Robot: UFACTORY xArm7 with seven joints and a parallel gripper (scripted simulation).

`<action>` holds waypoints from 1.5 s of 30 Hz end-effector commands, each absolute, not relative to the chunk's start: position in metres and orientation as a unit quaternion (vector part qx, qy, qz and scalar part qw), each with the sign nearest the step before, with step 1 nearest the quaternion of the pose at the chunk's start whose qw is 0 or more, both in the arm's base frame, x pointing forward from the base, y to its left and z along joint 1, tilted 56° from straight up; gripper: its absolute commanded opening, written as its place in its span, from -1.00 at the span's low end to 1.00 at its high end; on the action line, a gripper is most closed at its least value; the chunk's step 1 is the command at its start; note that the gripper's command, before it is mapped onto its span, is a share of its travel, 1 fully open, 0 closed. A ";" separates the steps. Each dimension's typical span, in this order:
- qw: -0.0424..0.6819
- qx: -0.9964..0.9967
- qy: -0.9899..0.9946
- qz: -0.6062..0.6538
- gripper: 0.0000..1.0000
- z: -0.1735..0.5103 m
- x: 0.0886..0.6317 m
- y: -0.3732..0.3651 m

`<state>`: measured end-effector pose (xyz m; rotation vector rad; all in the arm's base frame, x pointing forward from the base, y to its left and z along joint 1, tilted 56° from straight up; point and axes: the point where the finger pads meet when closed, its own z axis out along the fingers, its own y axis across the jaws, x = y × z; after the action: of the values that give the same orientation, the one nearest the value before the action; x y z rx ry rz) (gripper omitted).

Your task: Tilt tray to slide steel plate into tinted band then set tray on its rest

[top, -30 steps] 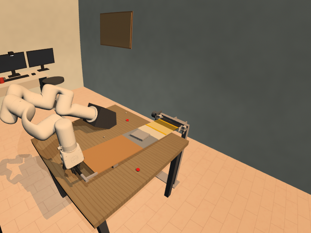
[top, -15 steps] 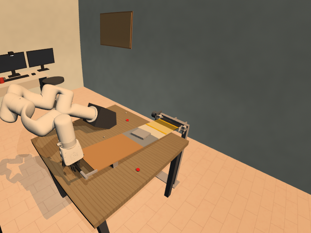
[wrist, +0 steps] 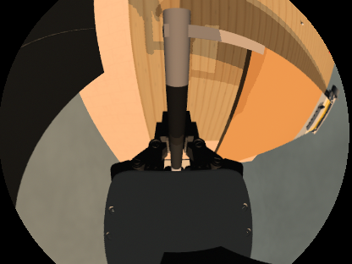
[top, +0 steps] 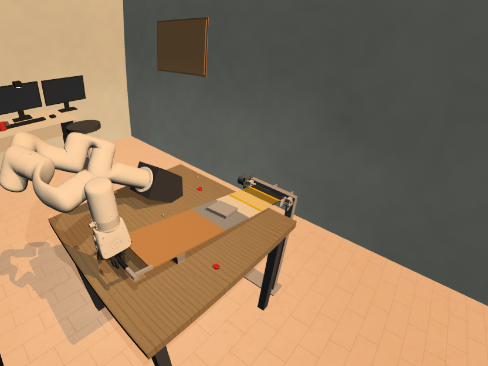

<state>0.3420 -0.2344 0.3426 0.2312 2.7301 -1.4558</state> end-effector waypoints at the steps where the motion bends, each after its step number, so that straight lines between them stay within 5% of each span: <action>1: 0.020 0.074 0.880 -0.469 -1.00 0.330 0.341 -0.261; 22: 0.020 0.074 0.880 -0.469 -1.00 0.328 0.341 -0.265; 28: 0.020 0.074 0.880 -0.469 -1.00 0.354 0.345 -0.211; 45: 0.020 0.074 0.880 -0.469 -1.00 0.328 0.341 -0.265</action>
<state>0.3396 -0.2656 0.3271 0.2350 2.7332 -1.4553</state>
